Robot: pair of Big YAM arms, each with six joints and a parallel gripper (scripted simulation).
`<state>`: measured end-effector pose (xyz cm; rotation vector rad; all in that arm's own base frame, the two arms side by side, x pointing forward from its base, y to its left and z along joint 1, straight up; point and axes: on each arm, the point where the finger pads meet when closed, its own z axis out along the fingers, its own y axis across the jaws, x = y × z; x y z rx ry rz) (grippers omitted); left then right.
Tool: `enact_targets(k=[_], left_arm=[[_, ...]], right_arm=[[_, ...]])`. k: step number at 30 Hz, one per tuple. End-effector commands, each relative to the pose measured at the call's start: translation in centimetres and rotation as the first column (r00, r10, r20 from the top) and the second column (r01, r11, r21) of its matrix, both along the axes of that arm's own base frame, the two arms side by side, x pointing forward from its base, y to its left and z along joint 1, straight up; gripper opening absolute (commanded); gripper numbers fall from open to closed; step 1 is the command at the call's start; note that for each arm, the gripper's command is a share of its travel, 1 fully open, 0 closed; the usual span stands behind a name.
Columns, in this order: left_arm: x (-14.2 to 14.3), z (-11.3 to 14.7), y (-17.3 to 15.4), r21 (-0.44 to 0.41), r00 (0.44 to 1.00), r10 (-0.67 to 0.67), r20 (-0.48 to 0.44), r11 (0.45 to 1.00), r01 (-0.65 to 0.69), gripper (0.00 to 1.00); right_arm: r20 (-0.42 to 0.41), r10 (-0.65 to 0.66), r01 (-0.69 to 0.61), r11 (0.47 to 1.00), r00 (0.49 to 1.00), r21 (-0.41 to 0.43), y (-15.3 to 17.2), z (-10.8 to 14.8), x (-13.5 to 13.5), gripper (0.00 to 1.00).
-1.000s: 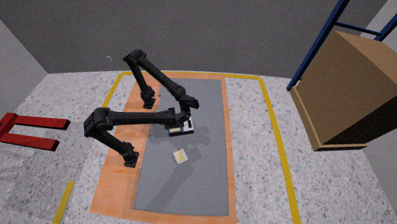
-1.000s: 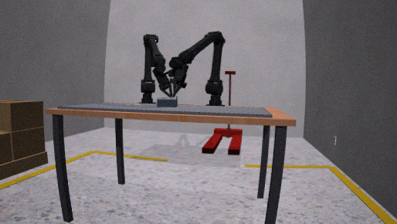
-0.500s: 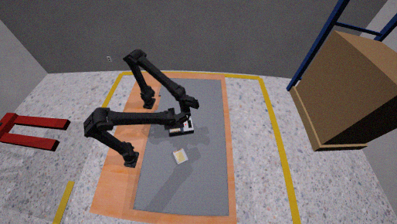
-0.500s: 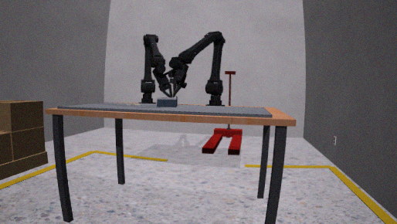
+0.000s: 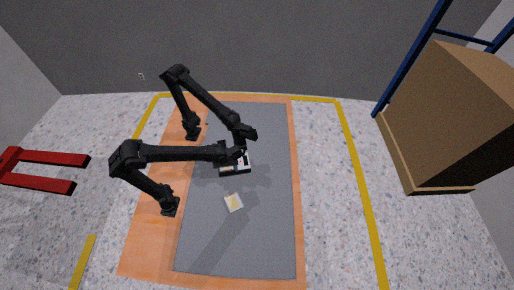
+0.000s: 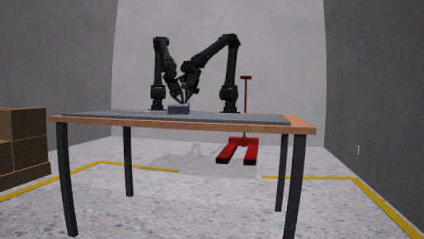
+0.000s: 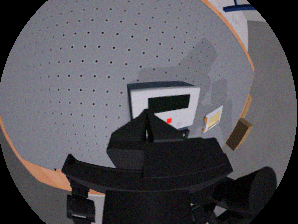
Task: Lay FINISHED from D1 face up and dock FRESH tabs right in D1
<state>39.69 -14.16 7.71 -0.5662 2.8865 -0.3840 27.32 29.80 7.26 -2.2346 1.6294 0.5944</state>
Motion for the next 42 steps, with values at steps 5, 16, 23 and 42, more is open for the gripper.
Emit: enact_targets(k=[5, 16, 23, 42], left_arm=[[-3.01, -5.62, 1.22, 0.054, 0.991, 0.007, -0.131, 0.999, 0.000, 0.00], [-3.01, -5.62, 1.22, 0.054, 0.991, 0.007, -0.131, 0.999, 0.000, 0.00], [-3.01, -5.62, 1.22, 0.054, 0.991, 0.007, -0.131, 0.999, 0.000, 0.00], [-3.01, -5.62, 1.22, 0.054, 0.991, 0.007, -0.131, 0.999, 0.000, 0.00]], right_arm=[[-0.006, -0.004, 0.004, 1.000, 1.000, -0.002, 0.09, -0.55, 0.06, 0.98], [-0.012, -0.005, 0.005, 1.000, 1.000, -0.005, 0.04, -0.94, -0.01, 0.98], [-0.012, -0.005, 0.005, 1.000, 1.000, -0.005, 0.04, -0.94, -0.01, 0.98], [-0.018, -0.005, 0.005, 1.000, 1.000, -0.009, -0.04, -1.23, -0.14, 0.98]])
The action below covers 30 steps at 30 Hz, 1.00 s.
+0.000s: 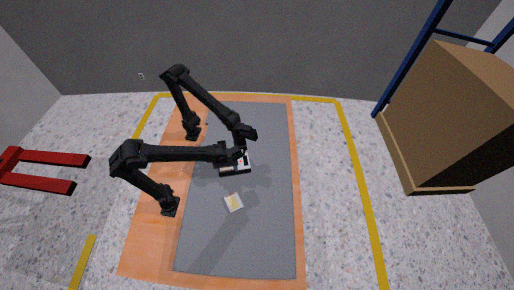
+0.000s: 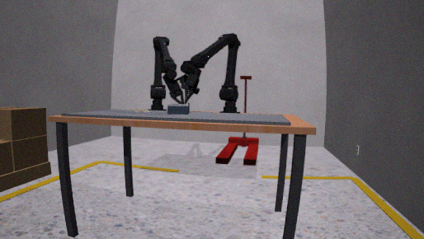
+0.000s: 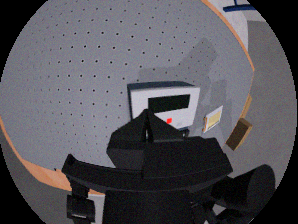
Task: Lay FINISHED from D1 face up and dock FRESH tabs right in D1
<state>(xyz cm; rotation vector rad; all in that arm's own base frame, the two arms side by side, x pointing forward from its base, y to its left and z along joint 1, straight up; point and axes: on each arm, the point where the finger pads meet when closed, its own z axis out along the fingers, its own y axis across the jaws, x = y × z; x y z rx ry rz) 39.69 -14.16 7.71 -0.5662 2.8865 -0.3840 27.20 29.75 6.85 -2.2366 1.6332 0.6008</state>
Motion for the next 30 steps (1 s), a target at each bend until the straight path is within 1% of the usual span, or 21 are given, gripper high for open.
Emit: enact_targets(k=[1, 5, 6, 14, 30], left_arm=[[-3.0, -5.6, 1.2, 0.054, 0.991, 0.007, -0.131, 0.999, 0.000, 0.00], [-3.0, -5.6, 1.2, 0.054, 0.991, 0.007, -0.131, 0.999, 0.000, 0.00], [-3.0, -5.6, 1.2, 0.054, 0.991, 0.007, -0.131, 0.999, 0.000, 0.00], [-3.0, -5.6, 1.2, 0.054, 0.991, 0.007, -0.131, 0.999, 0.000, 0.00], [-3.0, -5.6, 1.2, 0.054, 0.991, 0.007, -0.131, 0.999, 0.000, 0.00]], right_arm=[[-0.012, -0.005, 0.005, 1.000, 1.000, -0.007, 0.0, -0.8, 0.0, 0.98], [-0.012, -0.005, 0.005, 1.000, 1.000, -0.007, 0.0, -0.8, 0.0, 0.98], [0.007, 0.000, 0.000, 1.000, 1.000, 0.006, 0.0, -0.7, 0.0, 0.00], [0.007, 0.000, 0.000, 1.000, 1.000, 0.006, 0.1, 0.3, 0.2, 0.00], [0.007, 0.000, 0.000, 1.000, 1.000, 0.006, 0.1, 0.3, 0.2, 0.00]])
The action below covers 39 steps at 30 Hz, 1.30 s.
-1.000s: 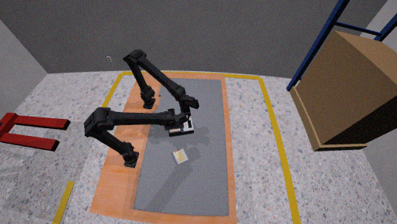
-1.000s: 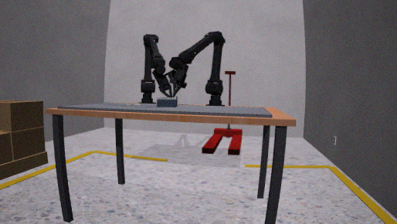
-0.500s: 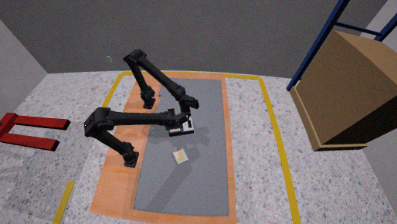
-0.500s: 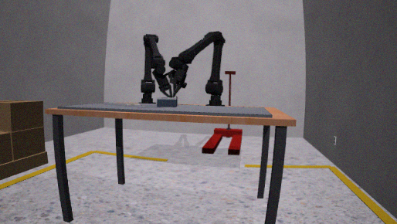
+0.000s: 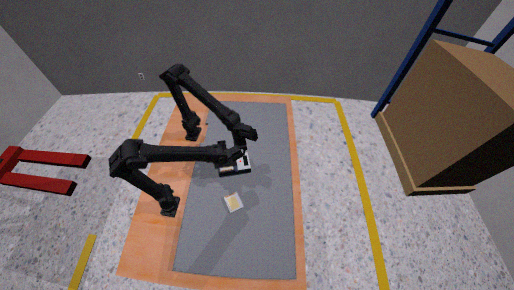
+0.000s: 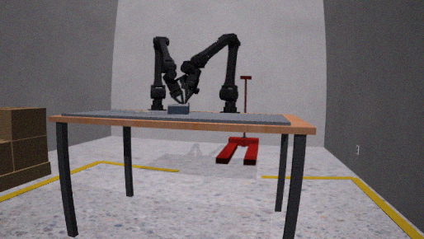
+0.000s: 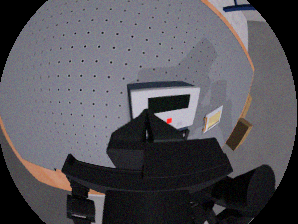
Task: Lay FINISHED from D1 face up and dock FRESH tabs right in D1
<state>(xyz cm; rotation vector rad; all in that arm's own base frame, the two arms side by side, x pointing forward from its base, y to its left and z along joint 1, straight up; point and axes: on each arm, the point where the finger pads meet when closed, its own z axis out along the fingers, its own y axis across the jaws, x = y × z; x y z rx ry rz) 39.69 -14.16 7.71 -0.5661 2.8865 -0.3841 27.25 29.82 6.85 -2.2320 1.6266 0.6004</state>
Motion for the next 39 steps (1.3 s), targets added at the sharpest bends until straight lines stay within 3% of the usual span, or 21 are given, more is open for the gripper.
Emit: enact_targets(k=[1, 39], left_arm=[[-3.01, -5.63, 1.22, 0.054, 0.991, 0.007, -0.131, 0.999, 0.000, 0.00], [-3.01, -5.63, 1.22, 0.054, 0.991, 0.007, -0.131, 0.999, 0.000, 0.00]], right_arm=[[0.003, 0.000, 0.000, 1.000, 1.000, -0.001, 0.07, 0.32, 0.15, 0.00], [-0.016, 0.001, 0.000, 0.998, 1.000, 0.058, -0.21, 0.75, 0.24, 0.00]])
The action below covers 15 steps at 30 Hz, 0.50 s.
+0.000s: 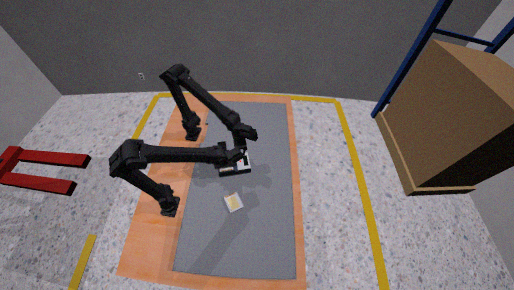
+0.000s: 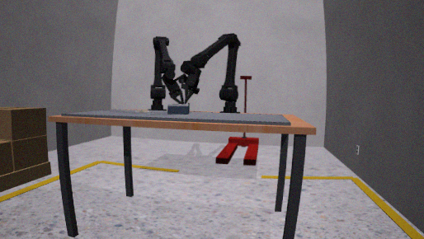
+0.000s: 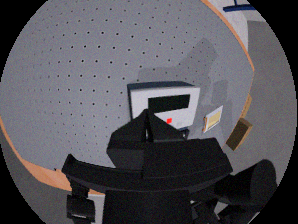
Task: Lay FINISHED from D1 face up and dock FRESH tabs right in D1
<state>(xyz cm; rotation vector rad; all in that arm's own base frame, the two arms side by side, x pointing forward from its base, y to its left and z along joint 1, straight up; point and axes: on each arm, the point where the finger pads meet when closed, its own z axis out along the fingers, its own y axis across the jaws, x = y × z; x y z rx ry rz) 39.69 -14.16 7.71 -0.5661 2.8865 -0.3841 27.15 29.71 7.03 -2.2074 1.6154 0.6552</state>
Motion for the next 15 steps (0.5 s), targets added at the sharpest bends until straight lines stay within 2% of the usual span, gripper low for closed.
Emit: enact_targets(k=[1, 15], left_arm=[[-3.01, -5.63, 1.22, 0.054, 0.991, 0.007, -0.131, 0.999, 0.000, 0.00], [-3.01, -5.63, 1.22, 0.054, 0.991, 0.007, -0.131, 0.999, 0.000, 0.00]], right_arm=[[0.008, 0.000, 0.000, 1.000, 1.000, 0.026, -0.10, 0.58, 0.33, 0.00], [0.002, 0.000, 0.000, 0.999, 1.000, 0.046, -0.13, 0.69, 0.34, 0.00]])
